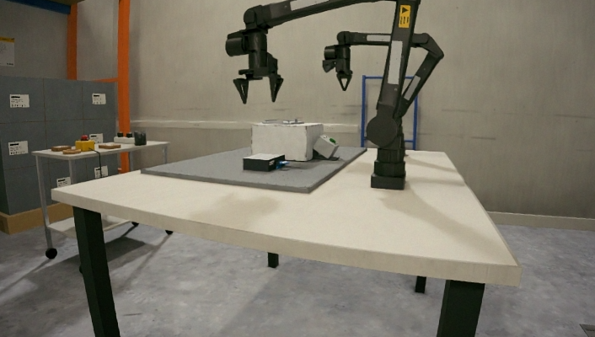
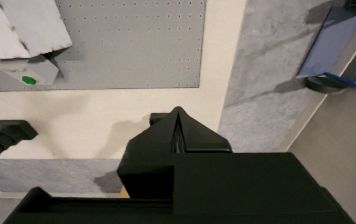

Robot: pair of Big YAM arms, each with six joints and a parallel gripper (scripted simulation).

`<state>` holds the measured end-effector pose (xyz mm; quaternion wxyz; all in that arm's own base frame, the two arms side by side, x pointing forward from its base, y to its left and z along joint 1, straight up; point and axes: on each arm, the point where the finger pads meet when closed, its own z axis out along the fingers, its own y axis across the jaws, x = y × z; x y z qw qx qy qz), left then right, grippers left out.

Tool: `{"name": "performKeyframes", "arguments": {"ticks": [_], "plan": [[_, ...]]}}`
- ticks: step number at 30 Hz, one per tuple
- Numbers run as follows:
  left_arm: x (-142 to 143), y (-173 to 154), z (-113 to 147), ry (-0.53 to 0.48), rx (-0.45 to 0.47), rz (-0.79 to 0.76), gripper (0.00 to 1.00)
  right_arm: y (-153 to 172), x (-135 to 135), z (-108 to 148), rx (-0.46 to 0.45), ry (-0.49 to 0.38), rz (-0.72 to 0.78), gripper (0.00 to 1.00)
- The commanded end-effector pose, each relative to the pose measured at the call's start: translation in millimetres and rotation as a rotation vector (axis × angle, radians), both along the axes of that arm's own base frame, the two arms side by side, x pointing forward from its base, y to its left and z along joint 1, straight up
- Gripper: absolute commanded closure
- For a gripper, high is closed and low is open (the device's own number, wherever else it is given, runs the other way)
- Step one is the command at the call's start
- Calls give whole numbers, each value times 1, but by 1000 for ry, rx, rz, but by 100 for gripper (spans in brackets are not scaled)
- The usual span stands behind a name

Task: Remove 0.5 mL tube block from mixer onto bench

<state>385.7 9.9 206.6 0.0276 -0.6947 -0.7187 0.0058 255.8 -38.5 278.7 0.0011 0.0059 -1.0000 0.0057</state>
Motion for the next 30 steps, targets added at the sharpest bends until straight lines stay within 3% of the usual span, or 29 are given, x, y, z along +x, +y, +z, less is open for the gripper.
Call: {"name": "performKeyframes", "arguments": {"ticks": [1, 5, 14, 23, 30], "plan": [[15, -1, 23, -33, 2, 1, 0, -5, 12, 26, -10, -60, -11, 100], [11, -1, 26, -34, 2, 1, 0, -5, 12, 26, -10, -59, -11, 100], [10, -1, 60, -75, 3, 1, 0, -4, 5, 11, -5, -23, -11, 100], [9, 0, 54, -33, 2, 1, 0, -3, 0, 1, -1, 5, -11, 100], [14, 0, 66, -33, 3, 1, 0, -4, 2, 6, -3, -8, -11, 100]]}}
